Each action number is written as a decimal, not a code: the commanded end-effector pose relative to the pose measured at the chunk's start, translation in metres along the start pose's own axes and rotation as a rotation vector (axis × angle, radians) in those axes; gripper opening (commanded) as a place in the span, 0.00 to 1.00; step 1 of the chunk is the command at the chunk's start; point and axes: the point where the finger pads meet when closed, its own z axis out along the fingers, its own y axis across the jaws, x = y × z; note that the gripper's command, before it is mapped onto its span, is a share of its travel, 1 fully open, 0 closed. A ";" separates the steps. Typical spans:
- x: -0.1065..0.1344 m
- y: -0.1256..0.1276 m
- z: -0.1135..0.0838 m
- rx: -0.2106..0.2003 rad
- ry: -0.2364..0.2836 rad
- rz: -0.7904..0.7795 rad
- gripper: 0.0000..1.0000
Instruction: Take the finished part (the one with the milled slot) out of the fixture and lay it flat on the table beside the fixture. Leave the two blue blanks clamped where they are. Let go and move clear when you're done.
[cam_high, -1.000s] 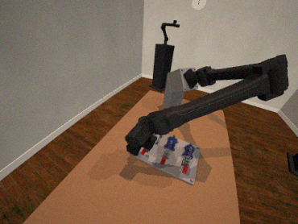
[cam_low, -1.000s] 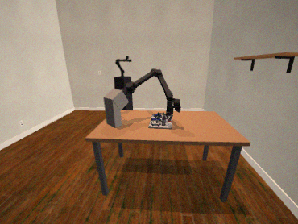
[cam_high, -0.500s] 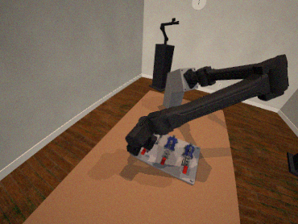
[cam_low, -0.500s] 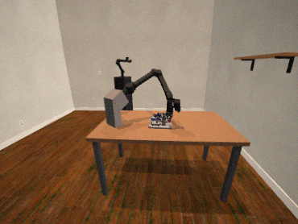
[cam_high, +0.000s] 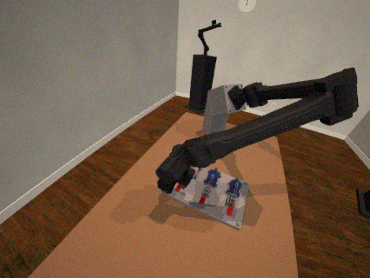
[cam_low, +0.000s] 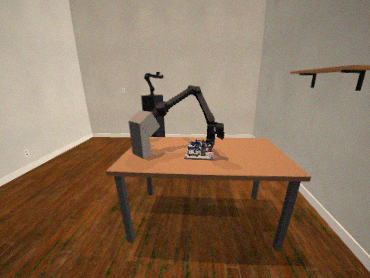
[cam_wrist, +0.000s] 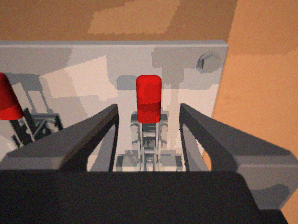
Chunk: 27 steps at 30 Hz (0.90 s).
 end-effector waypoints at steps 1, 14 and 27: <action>-0.006 0.011 -0.002 -0.001 -0.011 -0.021 0.45; 0.004 0.002 0.015 -0.003 0.010 0.001 0.45; -0.012 0.005 0.024 0.003 -0.021 -0.017 0.45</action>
